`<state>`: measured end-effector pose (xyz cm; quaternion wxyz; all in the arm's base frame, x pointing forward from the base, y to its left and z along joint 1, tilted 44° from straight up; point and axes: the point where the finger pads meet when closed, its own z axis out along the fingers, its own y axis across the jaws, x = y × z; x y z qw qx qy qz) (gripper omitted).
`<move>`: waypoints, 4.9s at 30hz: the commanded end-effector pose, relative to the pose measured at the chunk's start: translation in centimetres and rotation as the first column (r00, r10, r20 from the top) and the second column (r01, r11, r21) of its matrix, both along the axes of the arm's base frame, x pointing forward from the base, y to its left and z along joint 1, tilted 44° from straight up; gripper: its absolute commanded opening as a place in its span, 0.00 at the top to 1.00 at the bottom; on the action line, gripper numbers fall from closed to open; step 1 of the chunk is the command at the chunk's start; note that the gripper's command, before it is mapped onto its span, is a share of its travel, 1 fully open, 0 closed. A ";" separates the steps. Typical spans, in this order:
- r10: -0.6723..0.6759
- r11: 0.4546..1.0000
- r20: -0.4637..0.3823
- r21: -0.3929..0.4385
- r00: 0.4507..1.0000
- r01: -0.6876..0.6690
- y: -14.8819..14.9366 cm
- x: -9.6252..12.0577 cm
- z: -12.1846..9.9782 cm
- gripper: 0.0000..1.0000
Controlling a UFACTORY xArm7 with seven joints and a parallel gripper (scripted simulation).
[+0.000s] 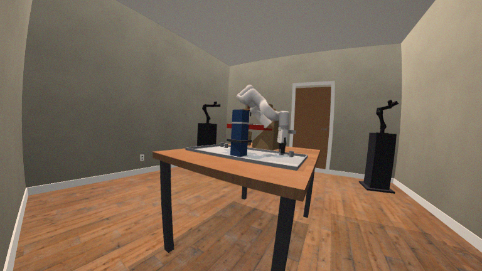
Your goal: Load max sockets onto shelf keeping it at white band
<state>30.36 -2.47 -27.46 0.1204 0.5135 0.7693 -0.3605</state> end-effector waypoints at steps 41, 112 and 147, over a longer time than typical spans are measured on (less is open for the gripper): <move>0.002 1.000 0.002 0.003 1.000 -0.002 2.4 0.7 2.3 1.00; 0.002 1.000 0.002 0.003 1.000 -0.002 13.4 -0.8 12.6 1.00; 0.002 1.000 0.002 0.003 1.000 -0.002 18.9 -2.1 17.7 1.00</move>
